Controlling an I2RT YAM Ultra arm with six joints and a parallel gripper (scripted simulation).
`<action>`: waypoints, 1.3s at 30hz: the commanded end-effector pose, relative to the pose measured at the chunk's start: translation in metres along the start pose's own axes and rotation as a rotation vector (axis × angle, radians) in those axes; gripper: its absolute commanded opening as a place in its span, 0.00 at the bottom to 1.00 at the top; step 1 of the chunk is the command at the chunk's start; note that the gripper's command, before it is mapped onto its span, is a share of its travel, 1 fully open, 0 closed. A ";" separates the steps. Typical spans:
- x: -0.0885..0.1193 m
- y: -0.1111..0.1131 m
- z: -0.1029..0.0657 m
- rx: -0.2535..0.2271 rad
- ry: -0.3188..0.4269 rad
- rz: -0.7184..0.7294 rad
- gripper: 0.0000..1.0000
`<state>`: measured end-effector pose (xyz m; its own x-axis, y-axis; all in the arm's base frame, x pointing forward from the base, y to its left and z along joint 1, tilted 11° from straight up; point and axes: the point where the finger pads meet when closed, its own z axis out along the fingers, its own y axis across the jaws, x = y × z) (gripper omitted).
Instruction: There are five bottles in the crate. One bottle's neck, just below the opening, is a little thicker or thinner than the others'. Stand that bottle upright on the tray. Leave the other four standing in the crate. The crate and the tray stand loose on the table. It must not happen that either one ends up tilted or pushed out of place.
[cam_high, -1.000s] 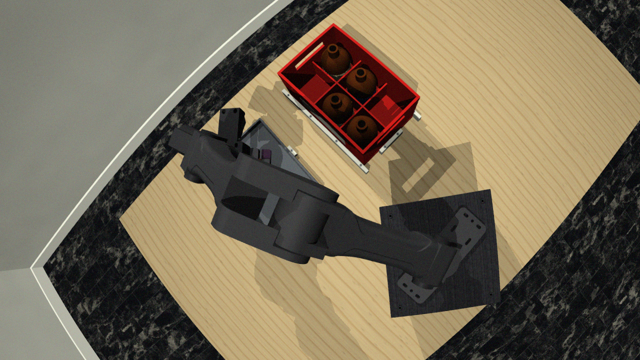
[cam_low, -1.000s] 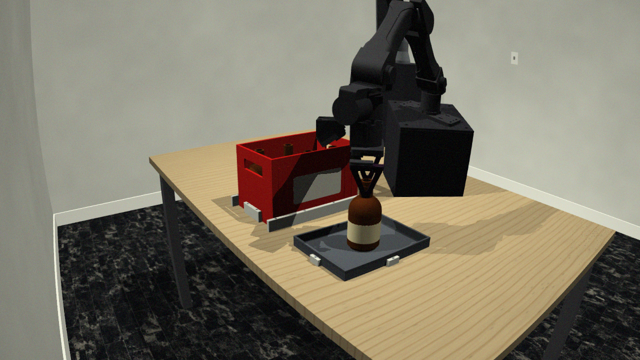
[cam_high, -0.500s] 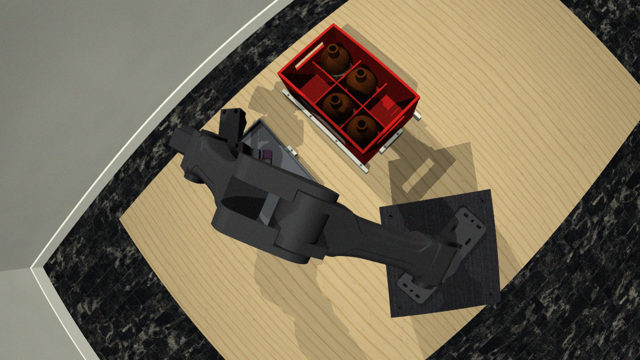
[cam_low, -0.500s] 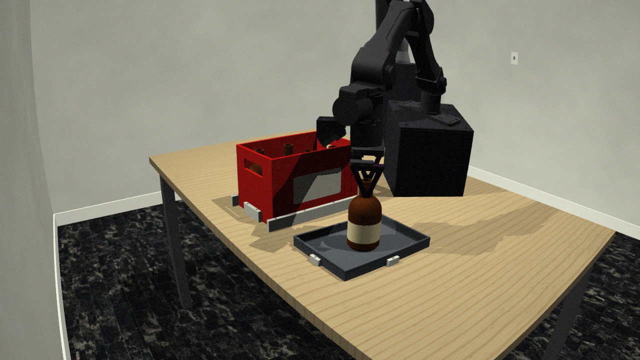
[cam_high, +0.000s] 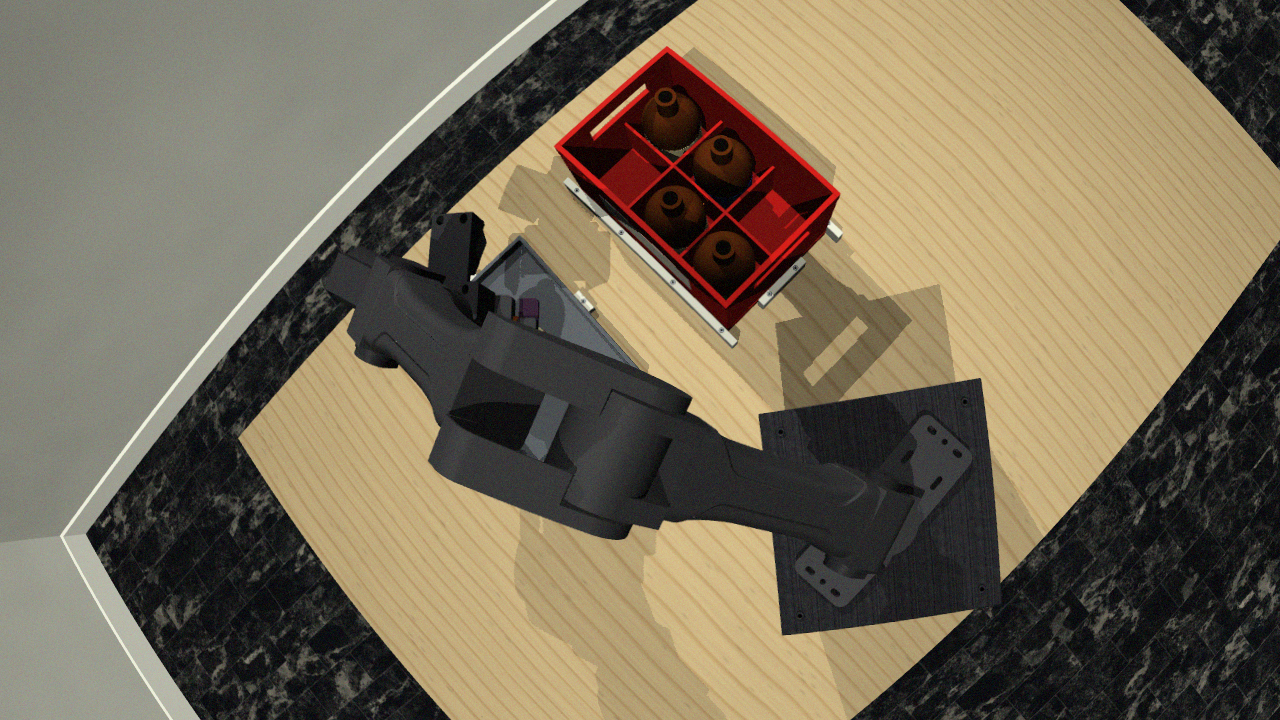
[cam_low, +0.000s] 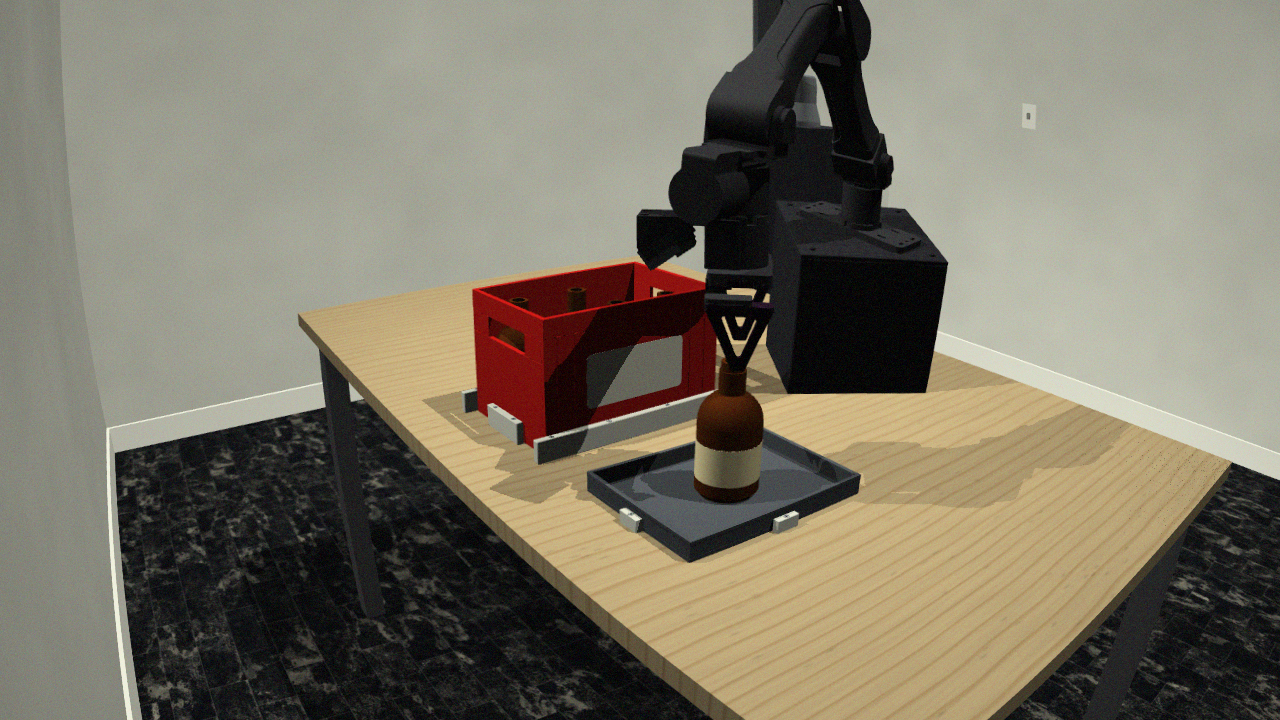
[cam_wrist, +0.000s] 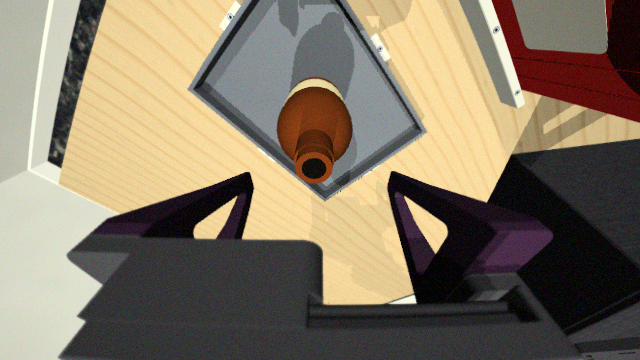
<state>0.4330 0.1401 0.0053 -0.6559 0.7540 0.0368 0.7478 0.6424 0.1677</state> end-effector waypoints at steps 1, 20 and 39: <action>-0.013 0.011 -0.037 -0.049 -0.036 0.004 1.00; -0.011 0.009 -0.072 -0.050 -0.034 0.004 1.00; -0.011 0.009 -0.078 -0.051 -0.034 0.005 1.00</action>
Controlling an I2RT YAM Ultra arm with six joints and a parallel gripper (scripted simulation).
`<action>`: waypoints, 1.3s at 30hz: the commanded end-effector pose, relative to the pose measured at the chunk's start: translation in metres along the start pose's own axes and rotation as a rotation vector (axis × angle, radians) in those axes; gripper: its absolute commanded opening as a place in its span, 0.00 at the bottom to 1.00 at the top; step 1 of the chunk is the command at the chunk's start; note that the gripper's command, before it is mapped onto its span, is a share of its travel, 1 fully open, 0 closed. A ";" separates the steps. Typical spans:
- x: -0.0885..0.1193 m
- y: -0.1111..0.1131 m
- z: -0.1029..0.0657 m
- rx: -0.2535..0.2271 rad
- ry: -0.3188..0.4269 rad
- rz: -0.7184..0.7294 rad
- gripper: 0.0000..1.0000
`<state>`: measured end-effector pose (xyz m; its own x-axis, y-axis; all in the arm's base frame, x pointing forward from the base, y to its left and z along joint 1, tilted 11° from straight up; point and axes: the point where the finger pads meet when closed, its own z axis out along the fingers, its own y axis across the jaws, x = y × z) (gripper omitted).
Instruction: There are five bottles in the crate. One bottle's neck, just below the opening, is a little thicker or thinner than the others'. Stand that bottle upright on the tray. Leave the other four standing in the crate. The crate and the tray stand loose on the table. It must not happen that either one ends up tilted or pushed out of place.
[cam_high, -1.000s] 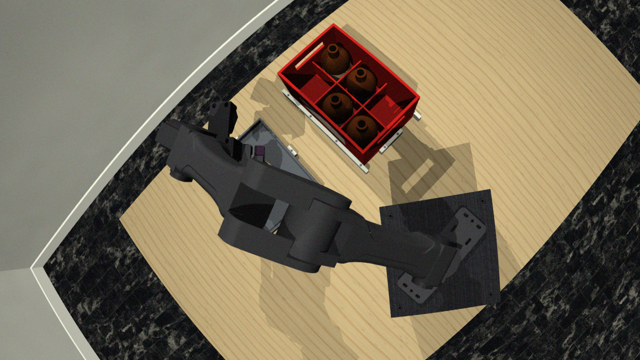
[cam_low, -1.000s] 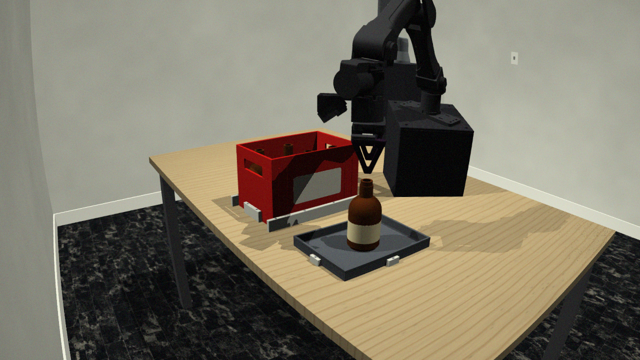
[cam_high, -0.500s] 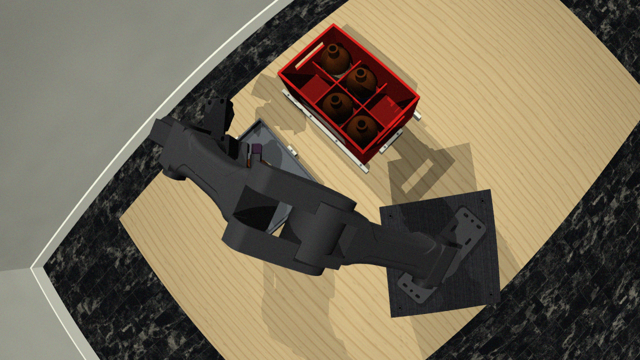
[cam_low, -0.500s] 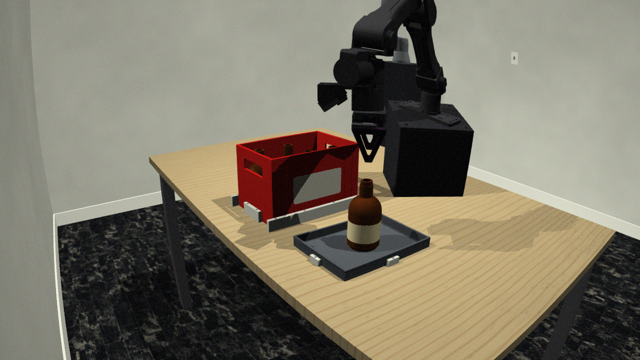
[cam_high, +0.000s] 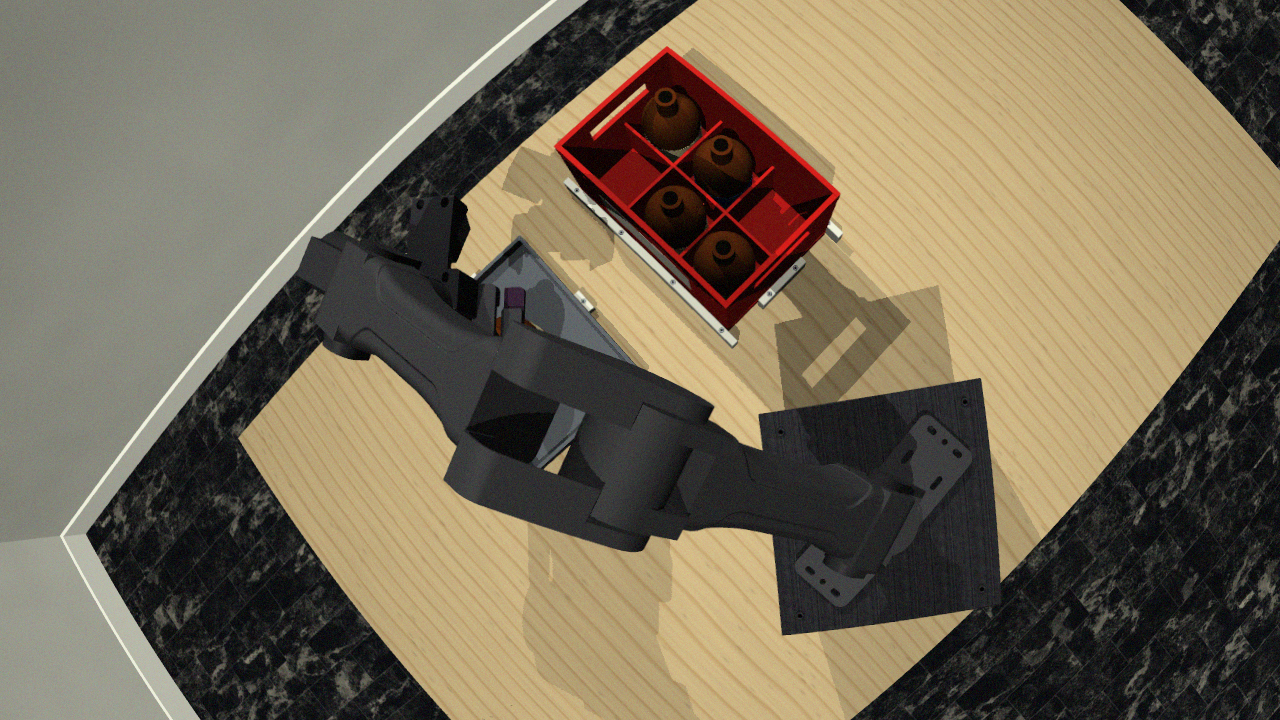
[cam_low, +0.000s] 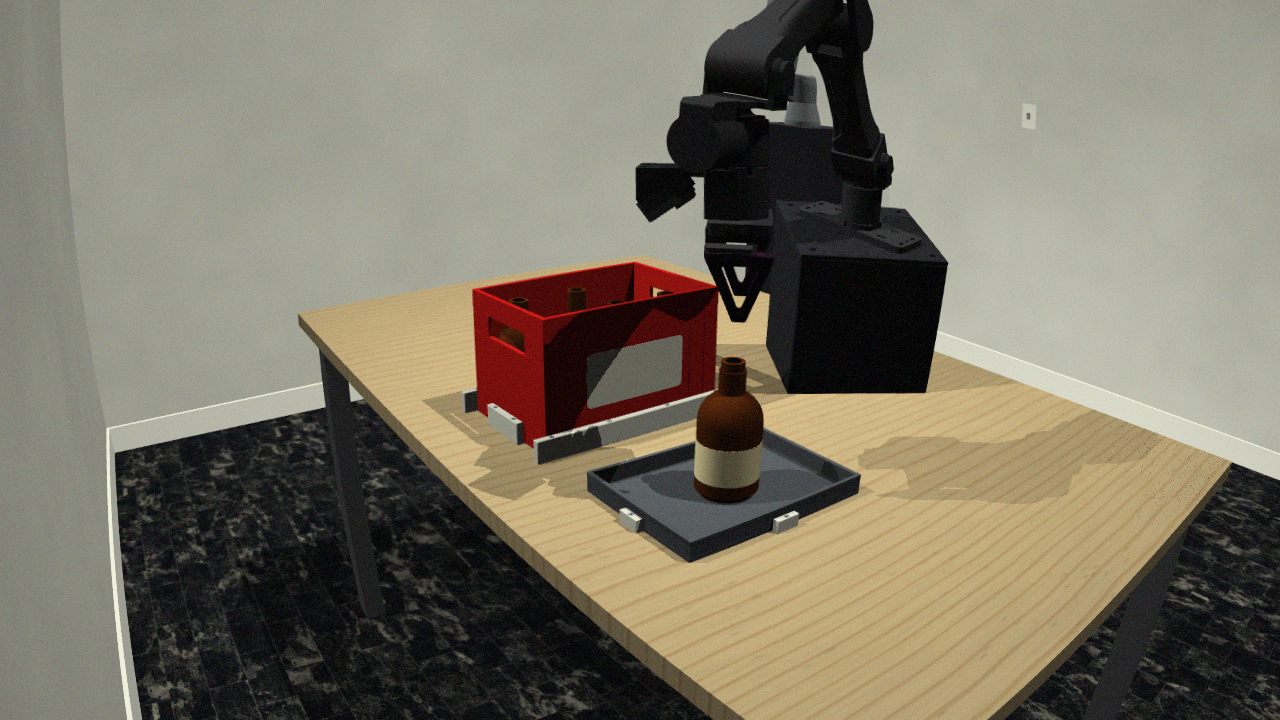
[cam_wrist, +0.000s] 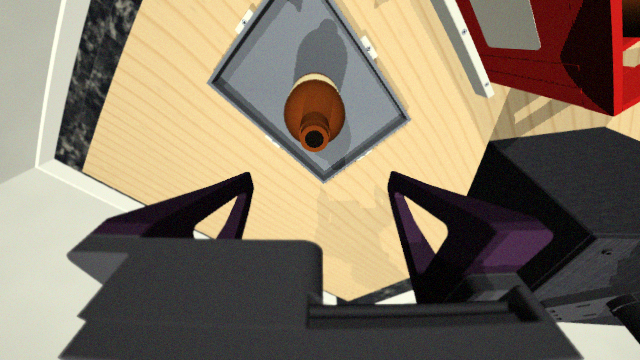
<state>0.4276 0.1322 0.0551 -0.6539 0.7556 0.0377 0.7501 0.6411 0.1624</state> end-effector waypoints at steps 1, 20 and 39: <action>-0.010 0.010 -0.027 -0.056 -0.034 0.003 1.00; -0.010 0.010 -0.027 -0.056 -0.034 0.003 0.00; -0.010 0.010 -0.027 -0.056 -0.034 0.003 0.00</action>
